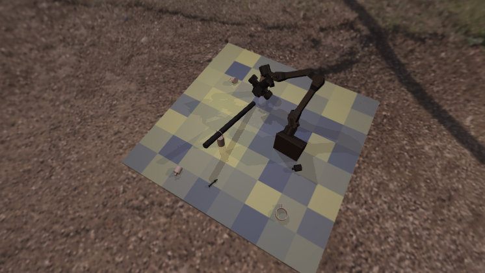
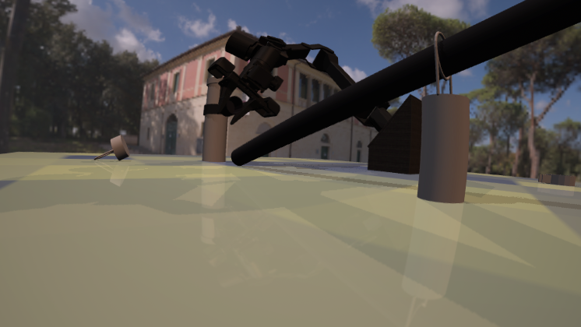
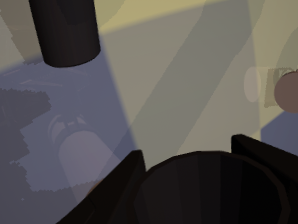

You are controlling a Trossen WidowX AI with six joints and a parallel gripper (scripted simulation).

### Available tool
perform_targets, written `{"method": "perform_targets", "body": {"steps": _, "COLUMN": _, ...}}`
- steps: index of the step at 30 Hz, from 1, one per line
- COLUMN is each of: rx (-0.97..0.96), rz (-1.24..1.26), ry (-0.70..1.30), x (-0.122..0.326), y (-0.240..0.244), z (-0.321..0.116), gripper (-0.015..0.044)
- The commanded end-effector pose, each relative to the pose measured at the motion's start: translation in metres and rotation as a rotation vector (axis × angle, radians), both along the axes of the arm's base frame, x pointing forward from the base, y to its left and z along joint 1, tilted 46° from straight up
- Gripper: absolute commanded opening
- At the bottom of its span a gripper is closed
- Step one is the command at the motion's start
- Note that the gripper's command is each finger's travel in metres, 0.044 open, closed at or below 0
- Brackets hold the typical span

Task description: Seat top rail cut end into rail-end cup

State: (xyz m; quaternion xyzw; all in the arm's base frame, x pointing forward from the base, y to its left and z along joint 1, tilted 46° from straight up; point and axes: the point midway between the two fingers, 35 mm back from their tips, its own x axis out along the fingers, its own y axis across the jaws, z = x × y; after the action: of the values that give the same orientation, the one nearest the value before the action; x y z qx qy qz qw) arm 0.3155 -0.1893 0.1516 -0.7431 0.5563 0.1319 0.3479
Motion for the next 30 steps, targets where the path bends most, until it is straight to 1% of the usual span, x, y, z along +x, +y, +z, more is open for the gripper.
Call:
{"method": "perform_targets", "body": {"steps": 1, "rx": 0.002, "rz": 0.007, "ry": 0.010, "x": 0.0000, "y": -0.0002, "z": -0.0017, "gripper": 0.0000}}
{"method": "perform_targets", "body": {"steps": 18, "rx": 0.001, "rz": 0.008, "ry": 0.011, "x": -0.0007, "y": -0.0004, "z": -0.0007, "gripper": 0.0000}}
{"method": "perform_targets", "body": {"steps": 30, "rx": 0.003, "rz": 0.008, "ry": 0.012, "x": 0.0005, "y": 0.0032, "z": -0.0010, "gripper": 0.0315}}
